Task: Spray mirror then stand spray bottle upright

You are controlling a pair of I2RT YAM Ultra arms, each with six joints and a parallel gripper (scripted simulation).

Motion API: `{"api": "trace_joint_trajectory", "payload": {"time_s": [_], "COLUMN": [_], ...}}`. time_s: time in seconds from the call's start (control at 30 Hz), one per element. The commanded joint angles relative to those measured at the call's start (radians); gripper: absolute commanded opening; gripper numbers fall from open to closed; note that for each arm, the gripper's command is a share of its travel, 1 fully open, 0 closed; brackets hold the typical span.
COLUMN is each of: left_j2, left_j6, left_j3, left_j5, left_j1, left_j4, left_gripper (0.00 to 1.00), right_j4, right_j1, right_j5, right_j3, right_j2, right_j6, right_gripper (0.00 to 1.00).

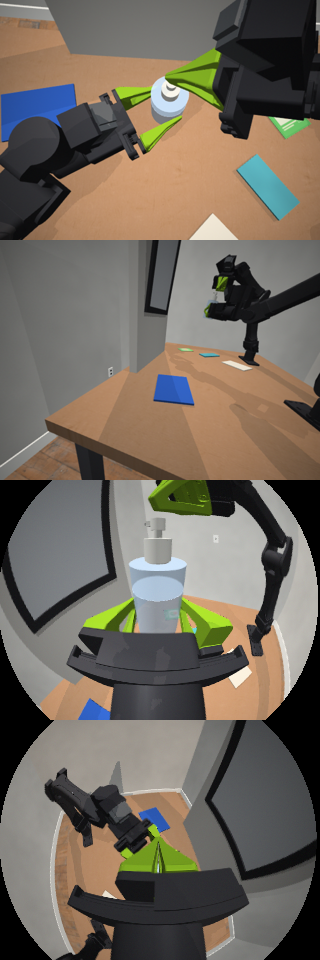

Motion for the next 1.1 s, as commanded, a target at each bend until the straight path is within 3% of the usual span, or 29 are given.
{"api": "trace_joint_trajectory", "payload": {"time_s": [0.0, 1.07], "left_j2": [-0.046, -0.046], "left_j6": [-0.006, -0.006], "left_j3": [0.034, 0.034], "left_j5": [0.004, 0.004], "left_j1": [0.002, 0.002], "left_j4": [0.03, 0.03], "left_gripper": [0.0, 0.0], "right_j4": [0.032, 0.072], "right_j1": [-0.003, -0.009], "right_j5": [-0.015, -0.017], "right_j3": [0.006, -0.087], "right_j2": [-0.041, -0.071], "right_j6": [-0.004, -0.007], "right_gripper": [0.0, 0.0]}}
